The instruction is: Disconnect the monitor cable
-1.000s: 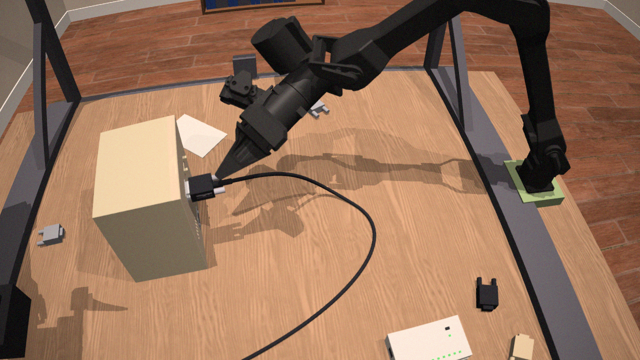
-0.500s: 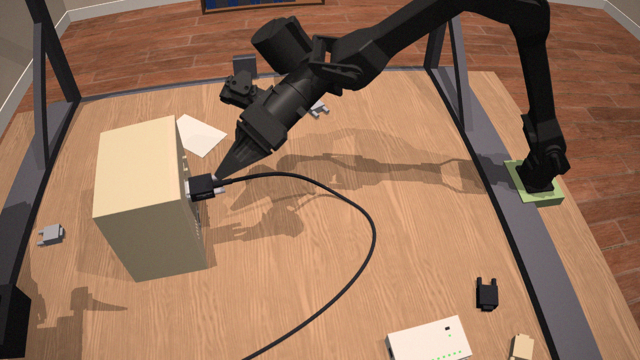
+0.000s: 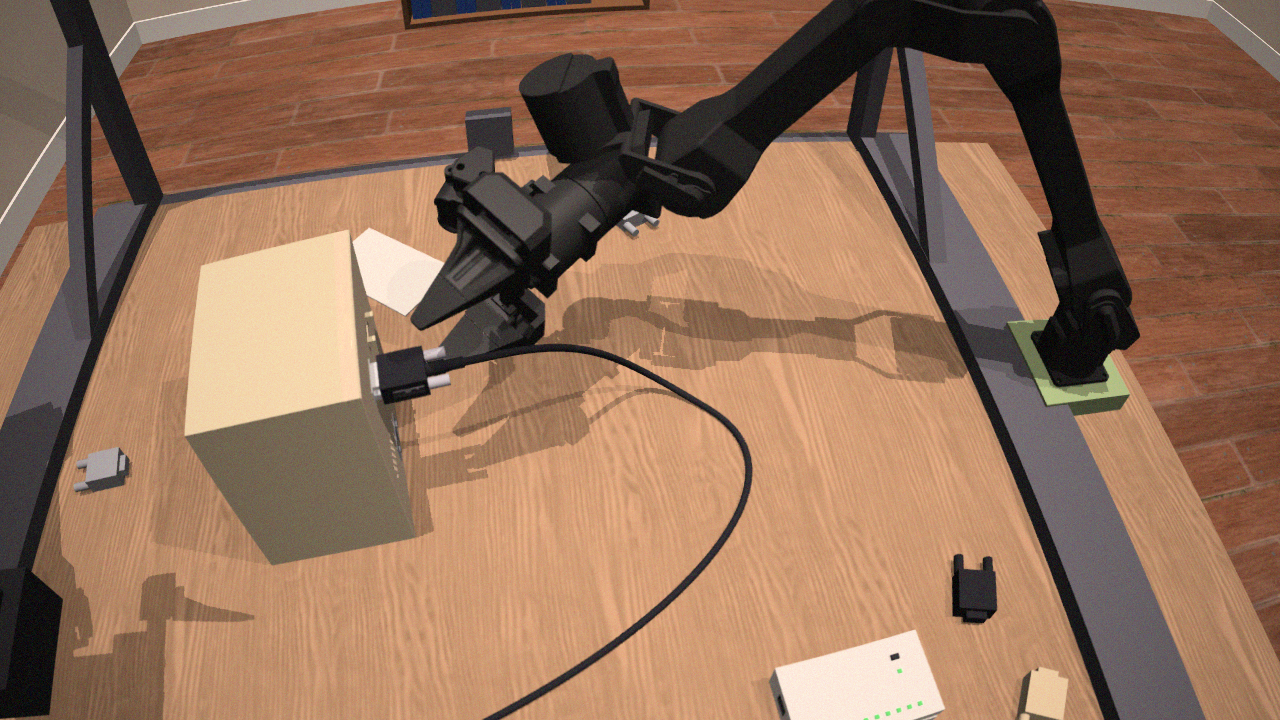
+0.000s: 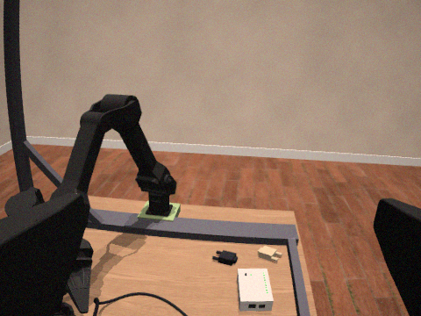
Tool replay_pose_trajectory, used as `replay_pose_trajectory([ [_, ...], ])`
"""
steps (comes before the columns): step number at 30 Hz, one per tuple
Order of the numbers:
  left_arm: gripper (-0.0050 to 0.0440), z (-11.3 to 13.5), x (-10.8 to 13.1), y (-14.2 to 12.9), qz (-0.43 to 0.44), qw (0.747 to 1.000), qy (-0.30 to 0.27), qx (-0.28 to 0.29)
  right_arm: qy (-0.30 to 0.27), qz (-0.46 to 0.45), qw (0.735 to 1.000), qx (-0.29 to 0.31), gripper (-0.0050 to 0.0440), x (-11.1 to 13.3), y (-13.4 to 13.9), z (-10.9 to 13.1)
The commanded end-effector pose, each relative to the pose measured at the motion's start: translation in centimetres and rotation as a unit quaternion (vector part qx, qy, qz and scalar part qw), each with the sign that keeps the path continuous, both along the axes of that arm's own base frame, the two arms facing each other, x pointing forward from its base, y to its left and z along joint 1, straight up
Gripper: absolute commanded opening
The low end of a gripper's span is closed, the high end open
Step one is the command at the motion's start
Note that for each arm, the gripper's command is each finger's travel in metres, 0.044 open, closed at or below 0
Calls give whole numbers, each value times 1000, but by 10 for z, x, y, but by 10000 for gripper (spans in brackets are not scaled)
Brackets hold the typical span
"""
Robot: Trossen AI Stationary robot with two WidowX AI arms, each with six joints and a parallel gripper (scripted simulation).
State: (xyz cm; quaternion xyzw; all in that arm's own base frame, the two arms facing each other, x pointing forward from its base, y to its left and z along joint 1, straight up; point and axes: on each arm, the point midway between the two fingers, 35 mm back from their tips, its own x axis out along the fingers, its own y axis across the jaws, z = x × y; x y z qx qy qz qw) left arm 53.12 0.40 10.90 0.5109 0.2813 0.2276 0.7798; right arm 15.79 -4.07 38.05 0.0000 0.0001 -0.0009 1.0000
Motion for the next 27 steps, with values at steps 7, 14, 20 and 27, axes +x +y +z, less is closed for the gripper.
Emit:
replay_pose_trajectory([
  [7, 440, 4, -5, -3, 17, 995, 11, 101, -1, 1, 1000, -3, 440, 0, 1, 3],
  [14, 320, 4, -5, -3, 17, 995, 11, 102, -1, 1, 1000, -3, 440, 0, 1, 3],
  [20, 176, 4, -5, -3, 17, 995, 11, 102, -1, 1, 1000, -3, 440, 0, 1, 3],
  [27, 56, 4, -5, -3, 17, 995, 11, 102, -1, 1, 1000, -3, 440, 0, 1, 3],
])
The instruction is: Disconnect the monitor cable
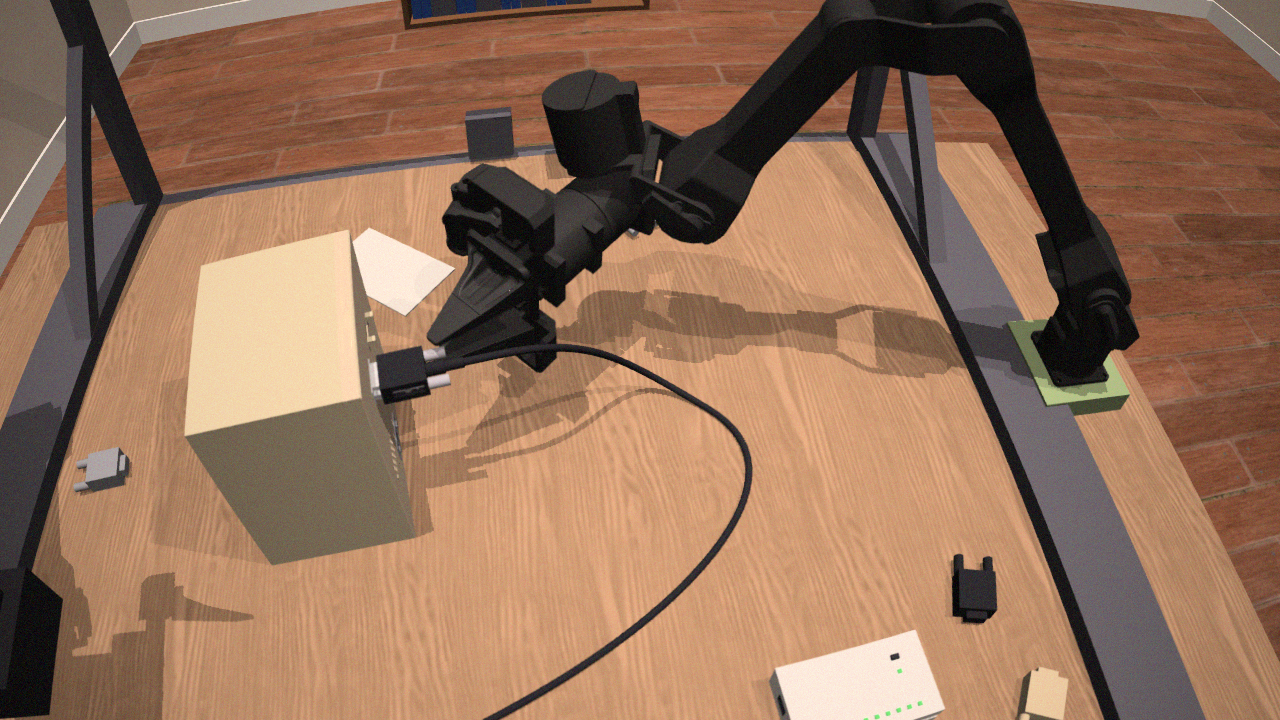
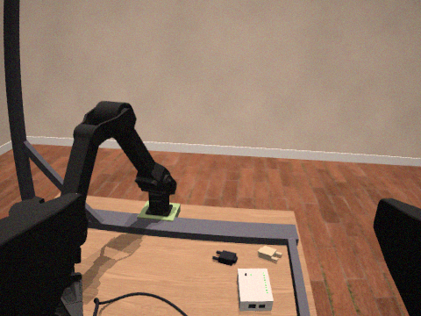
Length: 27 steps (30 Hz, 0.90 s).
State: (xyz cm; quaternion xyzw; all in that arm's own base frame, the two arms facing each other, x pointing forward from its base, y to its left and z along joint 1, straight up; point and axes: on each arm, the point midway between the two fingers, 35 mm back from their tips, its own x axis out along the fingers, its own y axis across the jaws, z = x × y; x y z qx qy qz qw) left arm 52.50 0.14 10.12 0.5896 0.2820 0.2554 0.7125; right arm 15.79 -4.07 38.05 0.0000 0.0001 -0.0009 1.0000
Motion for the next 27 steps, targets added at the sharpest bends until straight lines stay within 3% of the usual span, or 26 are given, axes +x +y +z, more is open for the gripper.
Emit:
replay_pose_trajectory([
  [1, 32, 11, 1, 0, 1, 1000, -12, -2, -1, 1, 1000, -3, 440, 0, 1, 3],
  [3, 0, 11, 1, 0, 1, 1000, -12, -2, -1, 1, 1000, -3, 440, 0, 1, 3],
  [13, 0, 12, 1, 0, 1, 1000, -14, -10, -1, 1, 1000, -3, 440, 0, 1, 3],
  [27, 0, 15, 1, 1, 0, 996, -27, -85, -1, 1, 1000, -3, 440, 0, 1, 3],
])
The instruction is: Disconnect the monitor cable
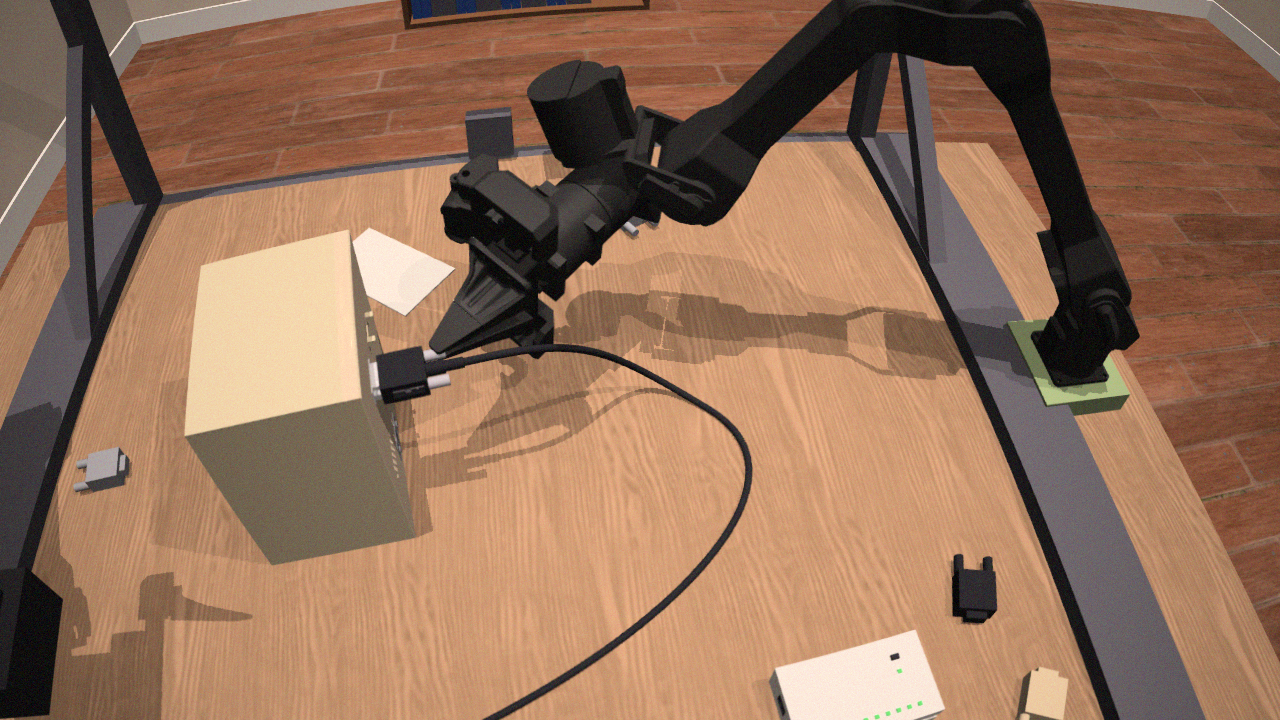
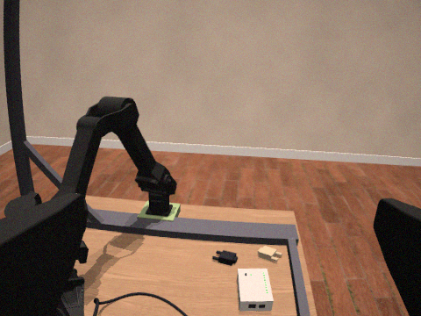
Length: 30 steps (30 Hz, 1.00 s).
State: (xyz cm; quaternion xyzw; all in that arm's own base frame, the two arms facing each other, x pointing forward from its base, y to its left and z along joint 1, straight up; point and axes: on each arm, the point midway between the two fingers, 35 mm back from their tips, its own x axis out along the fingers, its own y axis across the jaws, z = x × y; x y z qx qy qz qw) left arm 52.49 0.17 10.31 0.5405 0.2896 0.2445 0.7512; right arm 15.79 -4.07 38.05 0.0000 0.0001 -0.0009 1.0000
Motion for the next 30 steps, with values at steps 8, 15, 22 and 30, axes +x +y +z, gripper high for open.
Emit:
replay_pose_trajectory([
  [8, 0, 15, 1, 1, -1, 998, -22, -59, -1, 1, 1000, -3, 440, 0, 1, 3],
  [15, 0, 16, 1, 1, 0, 995, -28, -94, -1, 1, 1000, -3, 440, 0, 1, 3],
  [22, 0, 17, 1, 2, -1, 993, -32, -117, -1, 1, 1000, -3, 440, 0, 1, 3],
  [30, 0, 19, 0, 3, -1, 986, -40, -161, -1, 1, 1000, -3, 440, 0, 1, 3],
])
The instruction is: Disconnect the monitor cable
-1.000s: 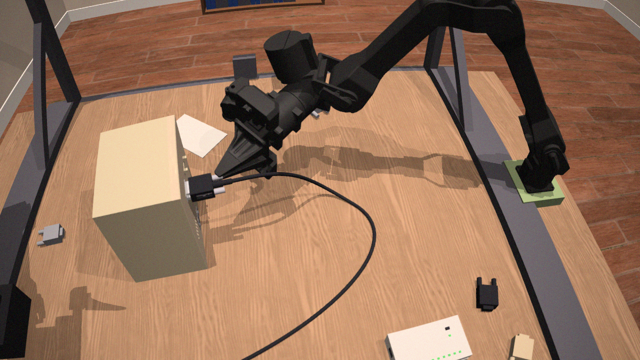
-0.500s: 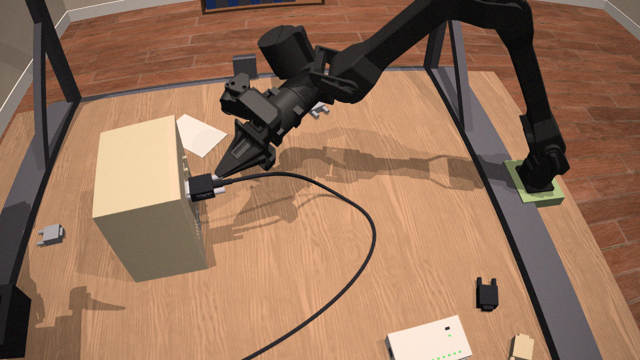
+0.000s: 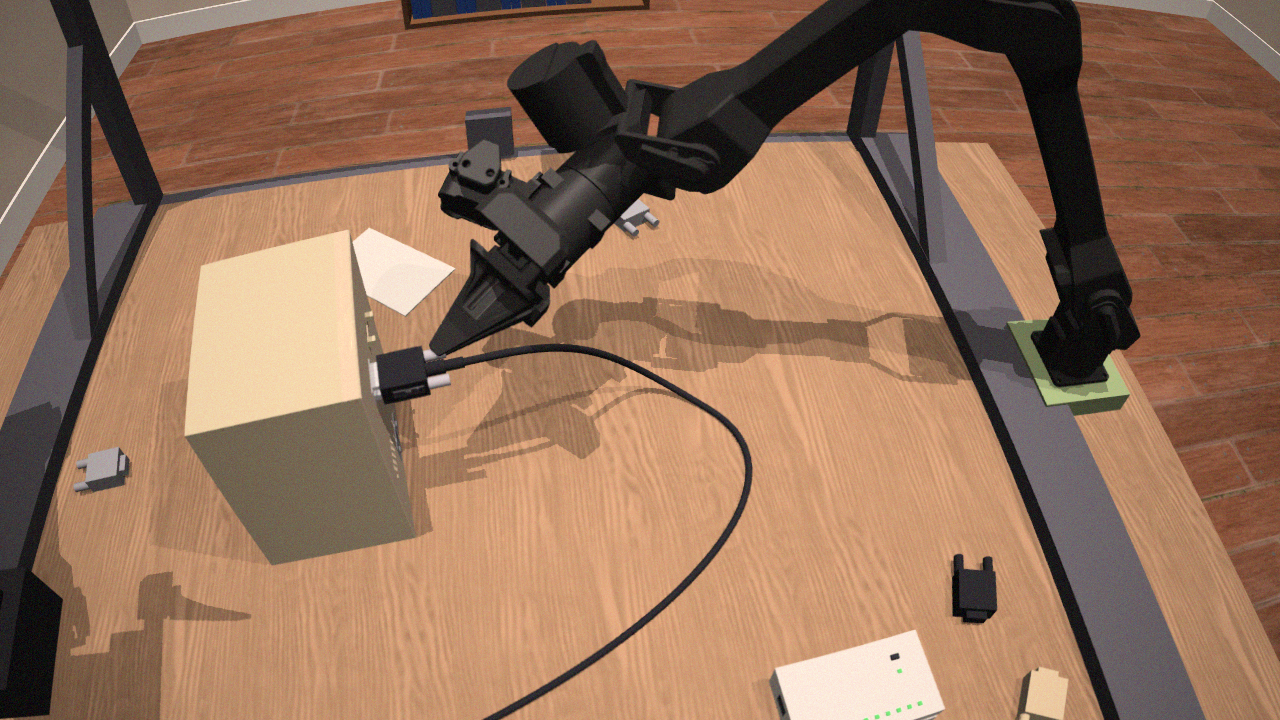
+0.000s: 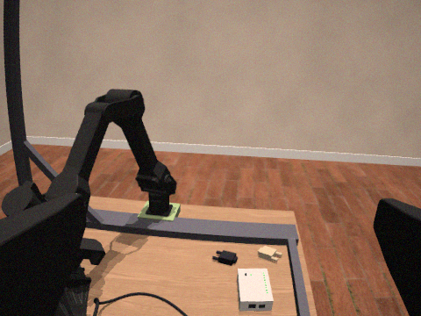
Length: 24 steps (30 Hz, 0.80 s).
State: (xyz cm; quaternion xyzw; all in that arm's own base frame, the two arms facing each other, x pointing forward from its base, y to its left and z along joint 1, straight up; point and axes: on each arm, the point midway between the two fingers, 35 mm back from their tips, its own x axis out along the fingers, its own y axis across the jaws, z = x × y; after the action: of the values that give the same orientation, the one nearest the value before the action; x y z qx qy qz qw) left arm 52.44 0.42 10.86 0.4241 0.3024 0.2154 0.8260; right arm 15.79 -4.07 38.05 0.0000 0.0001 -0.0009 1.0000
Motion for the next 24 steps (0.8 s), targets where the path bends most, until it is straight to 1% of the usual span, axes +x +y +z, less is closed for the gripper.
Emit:
replay_pose_trajectory([
  [1, 0, 13, 1, 0, 0, 1000, -15, -22, -1, 1, 1000, -3, 440, 0, 1, 3],
  [3, 0, 13, 1, 0, 0, 1000, -16, -25, -1, 1, 1000, -3, 440, 0, 1, 3],
  [5, 0, 14, 1, 1, -1, 999, -19, -45, -1, 1, 1000, -3, 440, 0, 1, 3],
  [11, 0, 14, 1, 1, -1, 998, -22, -59, -1, 1, 1000, -3, 440, 0, 1, 3],
  [14, 0, 15, 1, 2, -1, 996, -27, -88, -1, 1, 1000, -3, 440, 0, 1, 3],
  [18, 0, 16, 1, 2, -1, 996, -27, -91, -1, 1, 1000, -3, 440, 0, 1, 3],
  [22, 96, 16, 1, 2, -1, 996, -27, -91, -1, 1, 1000, -3, 440, 0, 1, 3],
  [24, 96, 16, 1, 2, -1, 996, -27, -91, -1, 1, 1000, -3, 440, 0, 1, 3],
])
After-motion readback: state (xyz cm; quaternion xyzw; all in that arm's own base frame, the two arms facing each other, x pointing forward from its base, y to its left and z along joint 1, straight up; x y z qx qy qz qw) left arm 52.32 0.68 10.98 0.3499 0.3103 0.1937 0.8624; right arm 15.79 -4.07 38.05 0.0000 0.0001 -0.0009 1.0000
